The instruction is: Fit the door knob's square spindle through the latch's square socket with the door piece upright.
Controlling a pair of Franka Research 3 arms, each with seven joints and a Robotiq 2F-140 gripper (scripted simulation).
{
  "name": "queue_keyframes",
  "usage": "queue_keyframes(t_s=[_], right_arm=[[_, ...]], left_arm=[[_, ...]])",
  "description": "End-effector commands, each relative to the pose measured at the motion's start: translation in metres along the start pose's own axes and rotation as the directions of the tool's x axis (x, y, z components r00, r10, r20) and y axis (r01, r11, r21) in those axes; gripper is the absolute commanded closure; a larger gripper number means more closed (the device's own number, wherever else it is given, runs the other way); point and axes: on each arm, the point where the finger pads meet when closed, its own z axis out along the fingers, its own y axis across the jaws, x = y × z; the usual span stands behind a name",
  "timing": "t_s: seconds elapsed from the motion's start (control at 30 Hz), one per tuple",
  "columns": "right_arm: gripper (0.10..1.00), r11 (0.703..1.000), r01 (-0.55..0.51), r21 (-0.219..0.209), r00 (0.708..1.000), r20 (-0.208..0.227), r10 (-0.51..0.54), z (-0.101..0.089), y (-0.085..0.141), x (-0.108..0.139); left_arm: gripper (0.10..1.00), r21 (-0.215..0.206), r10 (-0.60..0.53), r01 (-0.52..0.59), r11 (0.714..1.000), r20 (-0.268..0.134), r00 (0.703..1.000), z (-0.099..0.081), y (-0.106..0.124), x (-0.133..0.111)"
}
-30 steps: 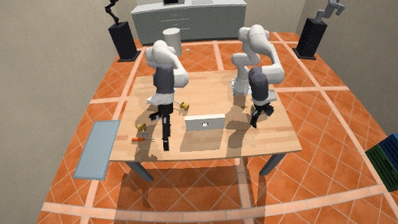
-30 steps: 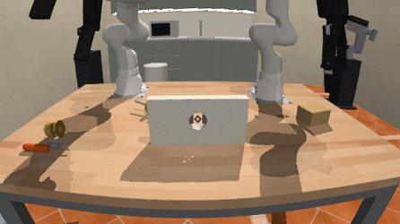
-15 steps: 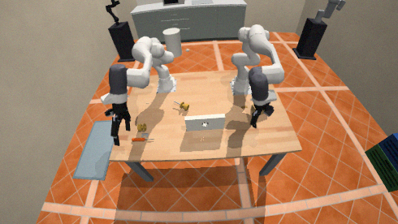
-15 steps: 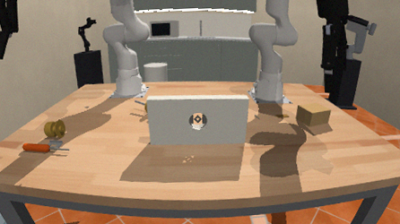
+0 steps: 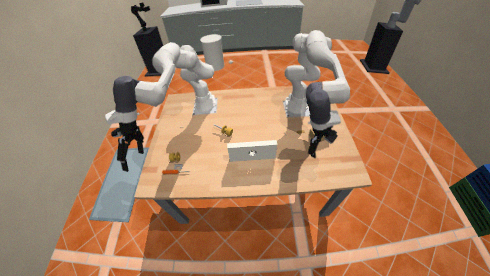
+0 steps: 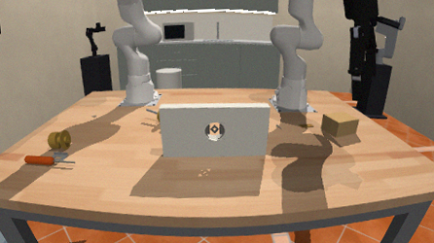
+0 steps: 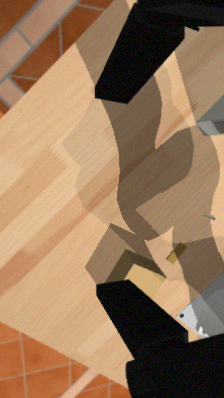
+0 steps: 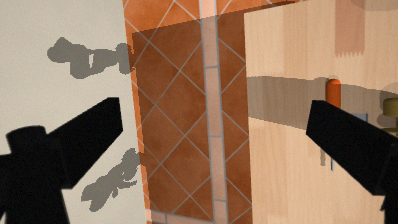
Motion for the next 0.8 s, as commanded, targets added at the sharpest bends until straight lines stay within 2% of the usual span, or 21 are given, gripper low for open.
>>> queue_keyframes(t_s=[0.0, 0.3, 0.37, 0.4, 0.77], right_arm=[[0.098, 0.999, 0.031, -0.018, 1.0, 0.002, -0.031, 0.0, 0.009, 0.017], [0.098, 0.999, 0.0, -0.045, 1.0, -0.009, 0.0, -0.001, 0.028, 0.065], [0.098, 0.999, 0.0, -0.045, 1.0, -0.009, 0.0, -0.001, 0.028, 0.065], [0.098, 0.999, -0.01, -0.053, 1.0, -0.013, 0.009, -0.002, 0.034, 0.079], [0.098, 0.995, -0.046, -0.084, 0.999, -0.024, 0.044, -0.005, 0.059, 0.13]], left_arm=[[0.098, -0.003, -0.008, 0.008, 1.0, 0.001, 1.0, 0.0, 0.001, 0.0], [0.098, -0.003, -0.008, 0.008, 1.0, 0.001, 1.0, 0.0, 0.001, 0.0], [0.098, -0.003, -0.008, 0.008, 1.0, 0.001, 1.0, 0.0, 0.001, 0.0], [0.098, -0.003, -0.008, 0.008, 1.0, 0.001, 1.0, 0.0, 0.001, 0.0], [0.098, -0.003, -0.008, 0.008, 1.0, 0.001, 1.0, 0.0, 0.001, 0.0]])
